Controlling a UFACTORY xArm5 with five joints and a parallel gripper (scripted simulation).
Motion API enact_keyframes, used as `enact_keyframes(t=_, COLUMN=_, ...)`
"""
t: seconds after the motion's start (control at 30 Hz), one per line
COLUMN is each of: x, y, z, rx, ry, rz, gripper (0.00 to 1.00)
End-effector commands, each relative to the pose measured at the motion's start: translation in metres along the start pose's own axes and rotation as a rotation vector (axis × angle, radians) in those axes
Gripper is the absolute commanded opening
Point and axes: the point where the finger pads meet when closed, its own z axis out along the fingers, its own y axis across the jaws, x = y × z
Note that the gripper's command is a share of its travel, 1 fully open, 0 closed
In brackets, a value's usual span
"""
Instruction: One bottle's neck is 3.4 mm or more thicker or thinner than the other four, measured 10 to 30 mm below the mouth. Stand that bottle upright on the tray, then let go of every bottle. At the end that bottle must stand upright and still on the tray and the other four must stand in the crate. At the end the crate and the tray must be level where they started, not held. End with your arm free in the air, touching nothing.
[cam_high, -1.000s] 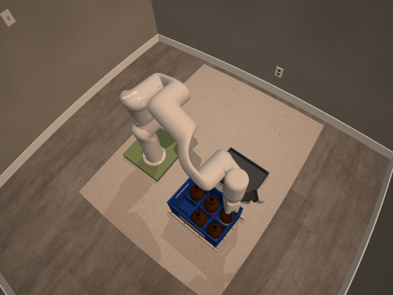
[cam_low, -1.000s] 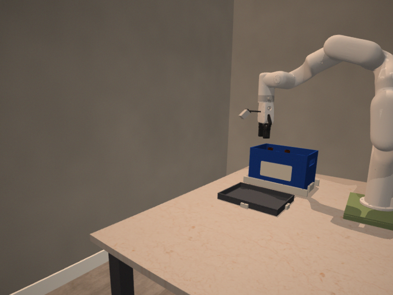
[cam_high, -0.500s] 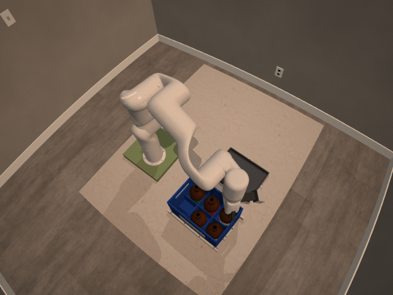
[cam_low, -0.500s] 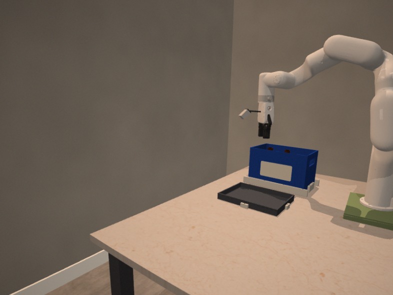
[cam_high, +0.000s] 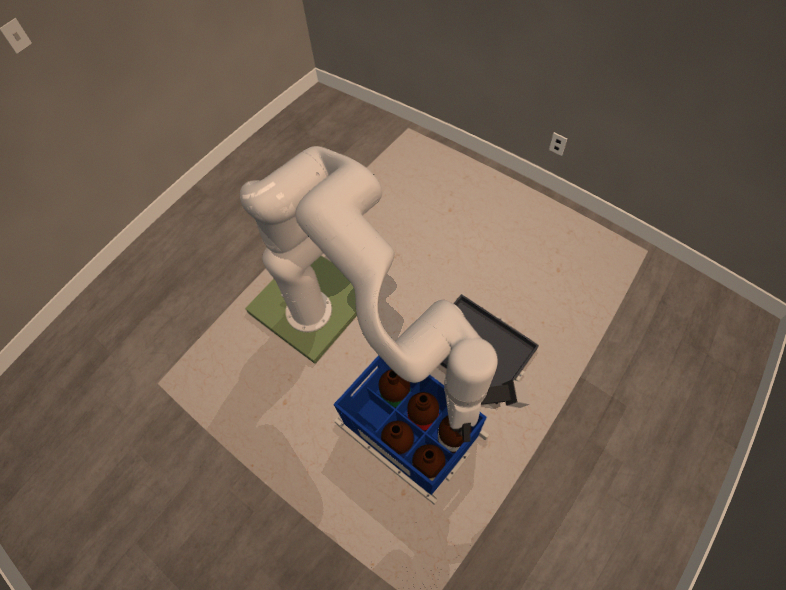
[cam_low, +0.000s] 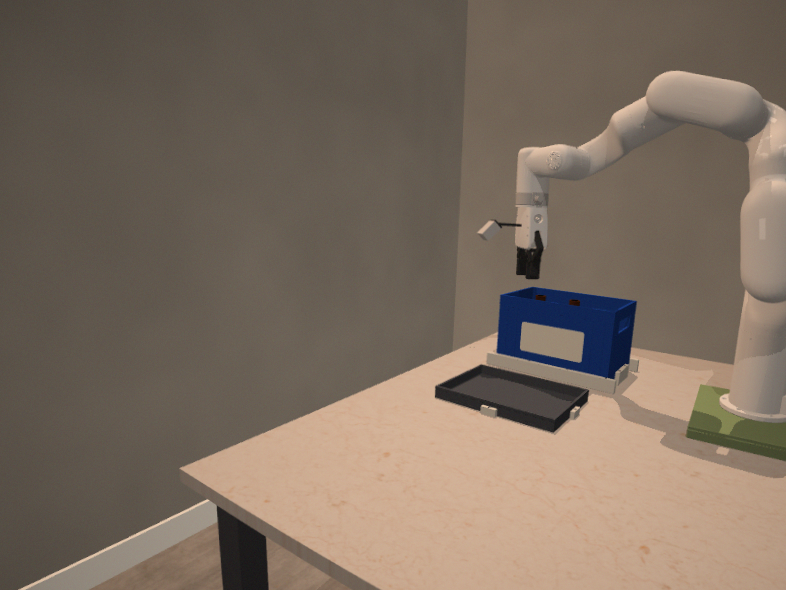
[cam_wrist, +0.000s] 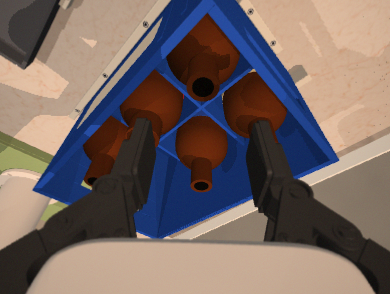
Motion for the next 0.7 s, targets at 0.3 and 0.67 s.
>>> enact_keyframes(t=0.3, x=0.001, y=0.001, z=0.011, rx=-0.003, ry=0.003, rz=0.0, gripper=0.65)
enact_keyframes(t=0.67, x=0.001, y=0.001, z=0.024, rx=-0.003, ry=0.003, rz=0.0, gripper=0.65)
